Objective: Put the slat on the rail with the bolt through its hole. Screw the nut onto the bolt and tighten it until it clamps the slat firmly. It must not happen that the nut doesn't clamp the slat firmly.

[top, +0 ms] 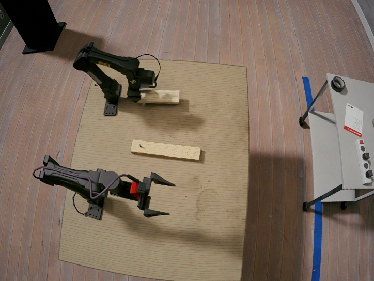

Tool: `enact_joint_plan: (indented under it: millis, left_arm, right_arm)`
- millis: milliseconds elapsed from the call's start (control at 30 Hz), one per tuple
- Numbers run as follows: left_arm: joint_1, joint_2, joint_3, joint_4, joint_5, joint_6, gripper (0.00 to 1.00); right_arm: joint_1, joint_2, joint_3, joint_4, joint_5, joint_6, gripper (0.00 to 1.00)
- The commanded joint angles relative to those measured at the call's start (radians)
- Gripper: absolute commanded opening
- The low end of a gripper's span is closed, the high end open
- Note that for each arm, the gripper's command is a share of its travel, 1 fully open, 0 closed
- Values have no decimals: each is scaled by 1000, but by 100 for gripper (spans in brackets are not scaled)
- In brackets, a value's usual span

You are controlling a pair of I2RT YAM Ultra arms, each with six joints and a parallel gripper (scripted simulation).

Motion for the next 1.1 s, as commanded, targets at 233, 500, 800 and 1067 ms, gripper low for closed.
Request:
enact_joint_plan:
  millis: [233,500,800,1067]
  left_arm:
    - [-9,-29,53,1,-8,4,72]
    - [-3,-18,43,2,-2,1,72]
    - [-42,5,74,7,-4,-34,72]
    - [-190,109,170,17,2,-162,72]
  right_arm:
    - [1,-3,7,-4,-2,-2,100]
    - [1,-3,7,-4,-2,-2,100]
    - [1,-3,7,-4,-2,-2,100]
    - [1,-3,7,-4,-2,-2,100]
